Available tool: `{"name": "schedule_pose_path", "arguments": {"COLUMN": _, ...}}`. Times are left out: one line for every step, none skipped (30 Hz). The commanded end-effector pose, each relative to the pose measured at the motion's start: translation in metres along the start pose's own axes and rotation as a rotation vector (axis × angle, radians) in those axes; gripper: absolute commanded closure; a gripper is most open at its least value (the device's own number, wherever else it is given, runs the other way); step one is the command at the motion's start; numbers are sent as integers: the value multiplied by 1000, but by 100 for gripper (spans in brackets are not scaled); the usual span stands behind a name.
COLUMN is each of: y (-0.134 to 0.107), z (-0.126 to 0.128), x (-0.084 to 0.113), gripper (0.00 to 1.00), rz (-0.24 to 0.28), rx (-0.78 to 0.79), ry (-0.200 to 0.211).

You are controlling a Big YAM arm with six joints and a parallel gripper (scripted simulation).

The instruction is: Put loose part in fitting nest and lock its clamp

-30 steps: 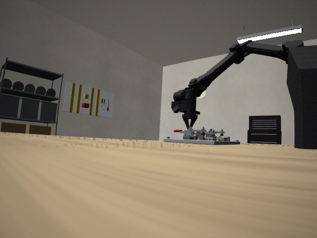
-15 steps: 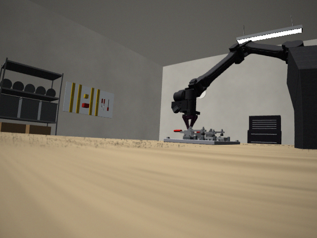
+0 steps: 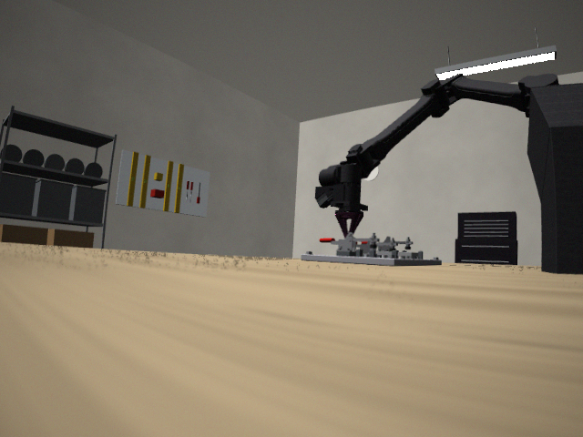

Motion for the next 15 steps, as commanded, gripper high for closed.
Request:
{"name": "schedule_pose_path", "arguments": {"y": 1, "z": -4, "x": -19, "gripper": 100, "rz": 11, "rx": -12, "ry": 0}}
{"name": "schedule_pose_path", "arguments": {"y": 1, "z": -4, "x": -19, "gripper": 100, "rz": 13, "rx": -12, "ry": 1}}
{"name": "schedule_pose_path", "arguments": {"y": 1, "z": -4, "x": -19, "gripper": 100, "rz": 13, "rx": -12, "ry": 1}}
{"name": "schedule_pose_path", "arguments": {"y": 1, "z": -4, "x": -19, "gripper": 100, "rz": 13, "rx": -12, "ry": 1}}
{"name": "schedule_pose_path", "arguments": {"y": -3, "z": -2, "x": -20, "gripper": 100, "rz": 21, "rx": -7, "ry": 4}}
{"name": "schedule_pose_path", "arguments": {"y": -3, "z": -2, "x": -20, "gripper": 100, "rz": 21, "rx": -7, "ry": 4}}
{"name": "schedule_pose_path", "arguments": {"y": -3, "z": -2, "x": -20, "gripper": 100, "rz": 21, "rx": -7, "ry": 4}}
{"name": "schedule_pose_path", "arguments": {"y": -3, "z": -2, "x": -20, "gripper": 100, "rz": 21, "rx": -7, "ry": 4}}
{"name": "schedule_pose_path", "arguments": {"y": -3, "z": -2, "x": -20, "gripper": 100, "rz": 21, "rx": -7, "ry": 4}}
{"name": "schedule_pose_path", "arguments": {"y": -3, "z": -2, "x": -20, "gripper": 100, "rz": 21, "rx": -7, "ry": 4}}
{"name": "schedule_pose_path", "arguments": {"y": -3, "z": -2, "x": -20, "gripper": 100, "rz": 21, "rx": -7, "ry": 4}}
{"name": "schedule_pose_path", "arguments": {"y": -3, "z": -2, "x": -20, "gripper": 100, "rz": 21, "rx": -7, "ry": 4}}
{"name": "schedule_pose_path", "arguments": {"y": -3, "z": -2, "x": -20, "gripper": 100, "rz": 21, "rx": -7, "ry": 4}}
{"name": "schedule_pose_path", "arguments": {"y": -3, "z": -2, "x": -20, "gripper": 100, "rz": 21, "rx": -7, "ry": 4}}
{"name": "schedule_pose_path", "arguments": {"y": -3, "z": -2, "x": -20, "gripper": 100, "rz": 21, "rx": -7, "ry": 4}}
Point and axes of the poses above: the point where the finger pads meet when closed, its own x axis back along the fingers, its own z axis across the jaws, y = z × x, the point moved 7 cm from there along x, back along the fingers, and after that the axes turned 11 degrees about x, right-handed, at the moved point
